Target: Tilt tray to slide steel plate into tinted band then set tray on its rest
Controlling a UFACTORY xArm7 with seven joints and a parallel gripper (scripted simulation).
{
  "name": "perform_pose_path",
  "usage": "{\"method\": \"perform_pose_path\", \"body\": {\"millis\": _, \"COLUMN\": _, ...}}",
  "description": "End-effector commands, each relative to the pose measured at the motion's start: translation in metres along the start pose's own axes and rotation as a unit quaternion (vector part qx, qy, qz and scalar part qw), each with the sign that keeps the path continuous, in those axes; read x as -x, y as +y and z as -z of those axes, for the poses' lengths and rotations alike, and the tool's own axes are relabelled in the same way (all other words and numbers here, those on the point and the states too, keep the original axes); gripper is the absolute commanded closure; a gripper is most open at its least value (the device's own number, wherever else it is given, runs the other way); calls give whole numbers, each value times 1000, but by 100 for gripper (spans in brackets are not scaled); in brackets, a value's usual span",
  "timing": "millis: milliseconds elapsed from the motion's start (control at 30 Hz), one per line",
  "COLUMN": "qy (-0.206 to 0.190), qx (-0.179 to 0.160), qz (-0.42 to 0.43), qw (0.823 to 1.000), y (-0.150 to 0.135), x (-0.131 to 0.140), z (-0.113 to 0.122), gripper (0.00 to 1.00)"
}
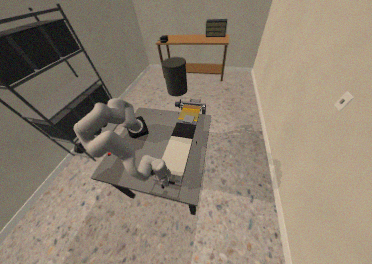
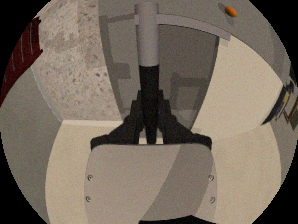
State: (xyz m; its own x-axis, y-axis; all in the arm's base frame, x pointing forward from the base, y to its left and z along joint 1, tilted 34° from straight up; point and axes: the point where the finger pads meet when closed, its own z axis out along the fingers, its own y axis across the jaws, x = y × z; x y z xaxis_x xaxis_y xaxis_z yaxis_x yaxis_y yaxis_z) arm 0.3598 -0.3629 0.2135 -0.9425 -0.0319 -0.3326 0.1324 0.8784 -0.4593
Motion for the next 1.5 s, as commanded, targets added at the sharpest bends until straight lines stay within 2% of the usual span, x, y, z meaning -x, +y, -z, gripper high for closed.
{"method": "perform_pose_path", "body": {"millis": 0, "qy": -2, "qx": 2, "qz": -2, "qw": 1000, "y": 5, "x": 1, "z": 59, "gripper": 100}}
{"method": "perform_pose_path", "body": {"millis": 33, "qy": -2, "qx": 2, "qz": -2, "qw": 1000, "y": 5, "x": 1, "z": 64, "gripper": 100}}
{"method": "perform_pose_path", "body": {"millis": 67, "qy": -2, "qx": 2, "qz": -2, "qw": 1000, "y": 5, "x": 1, "z": 59, "gripper": 100}}
{"method": "perform_pose_path", "body": {"millis": 167, "qy": -2, "qx": 2, "qz": -2, "qw": 1000, "y": 0, "x": 2, "z": 7, "gripper": 100}}
{"method": "perform_pose_path", "body": {"millis": 233, "qy": -2, "qx": 2, "qz": -2, "qw": 1000, "y": -1, "x": 2, "z": -12, "gripper": 100}}
{"method": "perform_pose_path", "body": {"millis": 433, "qy": -2, "qx": 2, "qz": -2, "qw": 1000, "y": -1, "x": 2, "z": -7, "gripper": 100}}
{"method": "perform_pose_path", "body": {"millis": 533, "qy": -2, "qx": 2, "qz": -2, "qw": 1000, "y": 3, "x": 2, "z": 45, "gripper": 100}}
{"method": "perform_pose_path", "body": {"millis": 600, "qy": -2, "qx": 2, "qz": -2, "qw": 1000, "y": 5, "x": 1, "z": 64, "gripper": 100}}
{"method": "perform_pose_path", "body": {"millis": 667, "qy": -2, "qx": 2, "qz": -2, "qw": 1000, "y": 3, "x": 2, "z": 45, "gripper": 100}}
{"method": "perform_pose_path", "body": {"millis": 767, "qy": -2, "qx": 2, "qz": -2, "qw": 1000, "y": -1, "x": 2, "z": -7, "gripper": 100}}
{"method": "perform_pose_path", "body": {"millis": 967, "qy": -2, "qx": 2, "qz": -2, "qw": 1000, "y": -1, "x": 2, "z": -12, "gripper": 100}}
{"method": "perform_pose_path", "body": {"millis": 1033, "qy": -2, "qx": 2, "qz": -2, "qw": 1000, "y": 0, "x": 2, "z": 7, "gripper": 100}}
{"method": "perform_pose_path", "body": {"millis": 1133, "qy": -2, "qx": 2, "qz": -2, "qw": 1000, "y": 5, "x": 1, "z": 59, "gripper": 100}}
{"method": "perform_pose_path", "body": {"millis": 1167, "qy": -2, "qx": 2, "qz": -2, "qw": 1000, "y": 5, "x": 1, "z": 64, "gripper": 100}}
{"method": "perform_pose_path", "body": {"millis": 1233, "qy": -2, "qx": 2, "qz": -2, "qw": 1000, "y": 3, "x": 2, "z": 45, "gripper": 100}}
{"method": "perform_pose_path", "body": {"millis": 1333, "qy": -2, "qx": 2, "qz": -2, "qw": 1000, "y": -1, "x": 2, "z": -7, "gripper": 100}}
{"method": "perform_pose_path", "body": {"millis": 1467, "qy": -2, "qx": 2, "qz": -2, "qw": 1000, "y": -1, "x": 2, "z": -12, "gripper": 100}}
